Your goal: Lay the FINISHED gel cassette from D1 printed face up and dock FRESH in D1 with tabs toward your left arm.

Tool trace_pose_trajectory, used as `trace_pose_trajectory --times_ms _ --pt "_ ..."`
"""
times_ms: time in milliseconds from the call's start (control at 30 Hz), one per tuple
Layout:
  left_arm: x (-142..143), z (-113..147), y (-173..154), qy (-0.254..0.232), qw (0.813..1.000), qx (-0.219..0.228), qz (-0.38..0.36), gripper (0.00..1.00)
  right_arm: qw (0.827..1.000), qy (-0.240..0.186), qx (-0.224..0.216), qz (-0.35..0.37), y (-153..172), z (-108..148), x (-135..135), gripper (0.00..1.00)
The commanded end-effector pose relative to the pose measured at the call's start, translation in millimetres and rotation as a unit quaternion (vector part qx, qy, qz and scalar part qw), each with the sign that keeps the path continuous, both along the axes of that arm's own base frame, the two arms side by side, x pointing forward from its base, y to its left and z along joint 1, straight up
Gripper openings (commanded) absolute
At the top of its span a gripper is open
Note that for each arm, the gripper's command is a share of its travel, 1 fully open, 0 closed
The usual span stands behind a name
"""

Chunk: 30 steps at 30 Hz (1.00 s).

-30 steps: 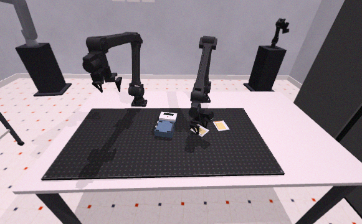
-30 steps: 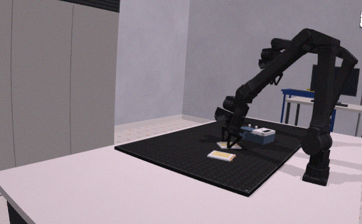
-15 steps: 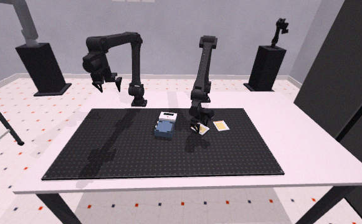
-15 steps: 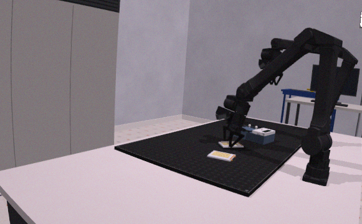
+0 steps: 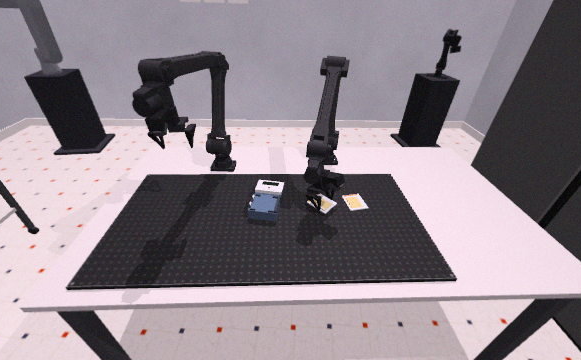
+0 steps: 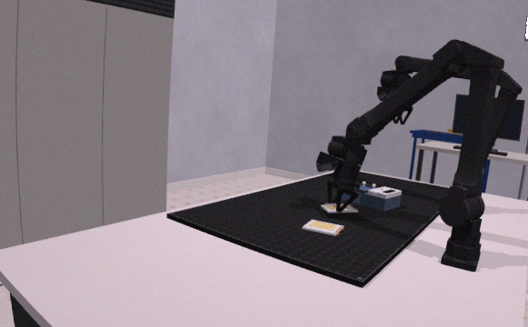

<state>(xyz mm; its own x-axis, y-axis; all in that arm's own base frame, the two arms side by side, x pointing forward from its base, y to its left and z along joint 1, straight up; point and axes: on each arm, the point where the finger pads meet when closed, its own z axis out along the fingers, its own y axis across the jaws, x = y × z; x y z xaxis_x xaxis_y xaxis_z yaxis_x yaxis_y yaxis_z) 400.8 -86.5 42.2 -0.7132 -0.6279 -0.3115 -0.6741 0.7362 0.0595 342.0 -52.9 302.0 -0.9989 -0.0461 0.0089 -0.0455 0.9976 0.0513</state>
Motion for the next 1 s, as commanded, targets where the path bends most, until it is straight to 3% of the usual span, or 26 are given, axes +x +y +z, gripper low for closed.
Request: trace_pose_trajectory --times_ms 0,567,967 --pt "23 32 -8 -0.032 0.999 -0.011 0.000 0.00 1.000 -0.021 -0.002 0.006 -2 23 14 1.00" --pt "22 52 -8 -0.032 0.999 -0.011 0.000 0.00 1.000 -0.021 -0.002 0.006 -2 23 14 1.00" --pt "22 52 -8 -0.032 0.999 -0.011 0.000 0.00 1.000 -0.021 -0.002 0.006 -2 23 14 1.00"
